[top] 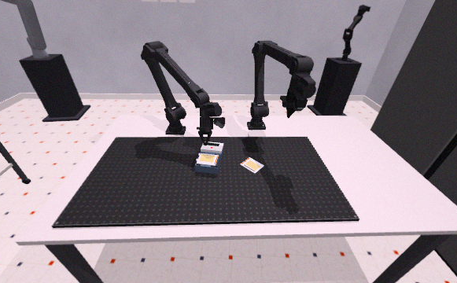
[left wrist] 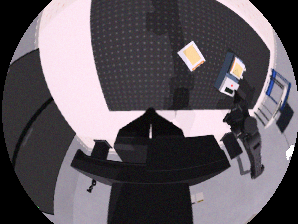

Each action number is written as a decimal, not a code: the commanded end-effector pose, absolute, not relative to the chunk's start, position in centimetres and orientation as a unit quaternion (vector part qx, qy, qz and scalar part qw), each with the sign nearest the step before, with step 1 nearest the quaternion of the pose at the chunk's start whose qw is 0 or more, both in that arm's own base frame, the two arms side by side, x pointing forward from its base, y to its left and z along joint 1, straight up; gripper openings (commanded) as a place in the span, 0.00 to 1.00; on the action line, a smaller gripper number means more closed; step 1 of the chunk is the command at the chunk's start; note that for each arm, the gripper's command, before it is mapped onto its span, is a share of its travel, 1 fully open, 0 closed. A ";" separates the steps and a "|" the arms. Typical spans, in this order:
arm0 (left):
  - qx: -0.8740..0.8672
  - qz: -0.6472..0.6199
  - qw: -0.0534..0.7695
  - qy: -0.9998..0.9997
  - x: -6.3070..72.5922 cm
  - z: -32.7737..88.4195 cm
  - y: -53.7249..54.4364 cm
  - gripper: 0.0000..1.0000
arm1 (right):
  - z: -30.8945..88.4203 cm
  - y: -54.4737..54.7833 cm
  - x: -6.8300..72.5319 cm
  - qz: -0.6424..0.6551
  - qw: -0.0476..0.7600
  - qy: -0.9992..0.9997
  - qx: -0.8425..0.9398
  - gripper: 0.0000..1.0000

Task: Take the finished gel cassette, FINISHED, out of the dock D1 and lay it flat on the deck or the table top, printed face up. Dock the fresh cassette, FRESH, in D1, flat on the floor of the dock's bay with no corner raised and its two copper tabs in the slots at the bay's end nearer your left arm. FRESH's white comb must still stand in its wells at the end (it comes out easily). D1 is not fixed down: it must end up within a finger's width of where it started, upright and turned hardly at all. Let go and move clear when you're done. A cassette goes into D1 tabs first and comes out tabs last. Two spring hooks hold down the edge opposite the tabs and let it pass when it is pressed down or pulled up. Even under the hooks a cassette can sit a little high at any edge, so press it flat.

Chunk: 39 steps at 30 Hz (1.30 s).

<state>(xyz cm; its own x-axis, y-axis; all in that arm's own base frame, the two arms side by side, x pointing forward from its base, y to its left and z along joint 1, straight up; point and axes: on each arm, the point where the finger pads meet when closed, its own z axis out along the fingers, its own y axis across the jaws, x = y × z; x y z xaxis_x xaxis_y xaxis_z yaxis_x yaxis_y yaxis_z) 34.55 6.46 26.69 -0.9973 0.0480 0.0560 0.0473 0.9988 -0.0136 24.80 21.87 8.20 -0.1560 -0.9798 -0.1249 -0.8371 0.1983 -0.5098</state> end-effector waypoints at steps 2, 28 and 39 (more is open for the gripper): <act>-0.018 0.000 0.000 -1.000 35.3 29.3 6.7 0.00 | 1.7 18.9 21.5 -0.165 0.137 0.743 -0.634 0.00; -0.018 0.000 0.000 -1.000 35.3 29.3 6.7 0.00 | 1.6 18.7 21.4 -0.165 0.137 0.743 -0.634 0.00; -0.018 0.000 0.000 -1.000 35.3 29.3 6.7 0.00 | 1.6 18.6 21.5 -0.165 0.137 0.743 -0.634 0.00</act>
<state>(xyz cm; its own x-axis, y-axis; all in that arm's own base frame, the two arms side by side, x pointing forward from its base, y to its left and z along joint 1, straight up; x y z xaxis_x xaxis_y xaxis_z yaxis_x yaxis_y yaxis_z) 34.55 6.46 26.69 -0.9973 0.0480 0.0560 0.0473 0.9988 -0.0136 24.80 21.86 8.20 -0.1558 -0.9785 -0.1348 -0.8332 0.2035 -0.5142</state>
